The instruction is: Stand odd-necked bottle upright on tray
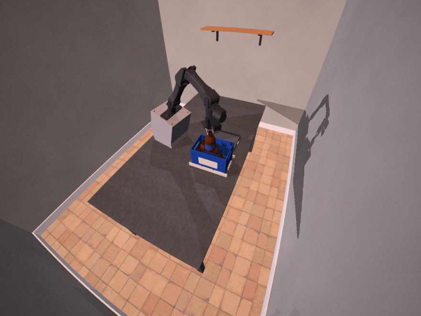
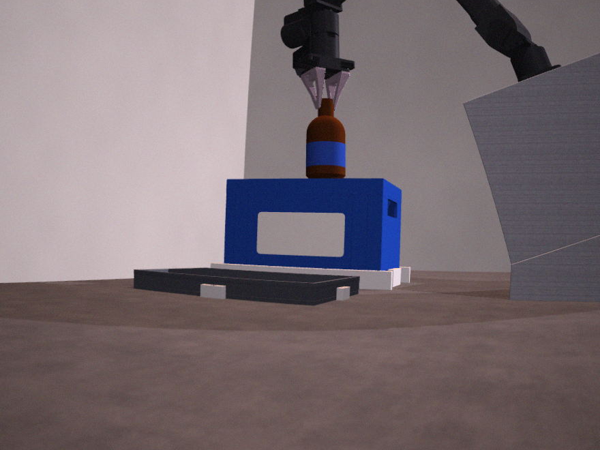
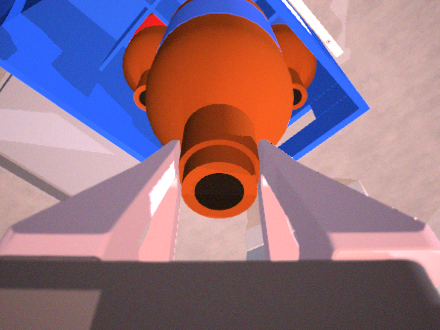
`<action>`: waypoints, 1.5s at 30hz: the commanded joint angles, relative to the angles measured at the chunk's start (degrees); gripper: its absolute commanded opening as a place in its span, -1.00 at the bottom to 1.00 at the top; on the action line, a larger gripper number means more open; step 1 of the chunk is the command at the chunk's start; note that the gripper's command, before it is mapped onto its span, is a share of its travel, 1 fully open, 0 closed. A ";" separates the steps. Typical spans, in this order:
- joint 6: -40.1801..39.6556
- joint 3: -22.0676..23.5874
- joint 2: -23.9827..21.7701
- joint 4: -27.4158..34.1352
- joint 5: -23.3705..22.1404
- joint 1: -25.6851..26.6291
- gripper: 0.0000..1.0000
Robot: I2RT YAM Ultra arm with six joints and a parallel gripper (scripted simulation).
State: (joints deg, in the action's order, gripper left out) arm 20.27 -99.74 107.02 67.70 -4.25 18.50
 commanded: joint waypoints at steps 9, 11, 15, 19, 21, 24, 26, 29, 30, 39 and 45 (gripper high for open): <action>0.05 -0.90 -3.42 -0.63 -0.12 0.65 -1.00; 0.05 -0.90 -3.42 -0.63 -0.12 0.65 -1.00; 0.05 -0.90 -3.42 -0.63 -0.12 0.65 -1.00; 0.05 -0.90 -3.42 -0.63 -0.12 0.65 -1.00; 0.05 -0.90 -3.42 -0.63 -0.12 0.65 -1.00; 0.05 -0.90 -3.42 -0.63 -0.12 0.65 -1.00; 0.05 -0.89 -3.42 -0.63 -0.12 0.64 -1.00; 0.07 -0.85 -3.42 -0.64 -0.11 0.61 -1.00; 0.08 -0.82 -3.42 -0.65 -0.11 0.60 -1.00; 0.34 -0.14 -3.41 -0.79 -0.06 0.19 -1.00; 0.52 -0.52 -3.56 -0.56 0.03 -0.40 -1.00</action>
State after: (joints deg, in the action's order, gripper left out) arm 20.43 -99.46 106.91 67.59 -4.25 18.50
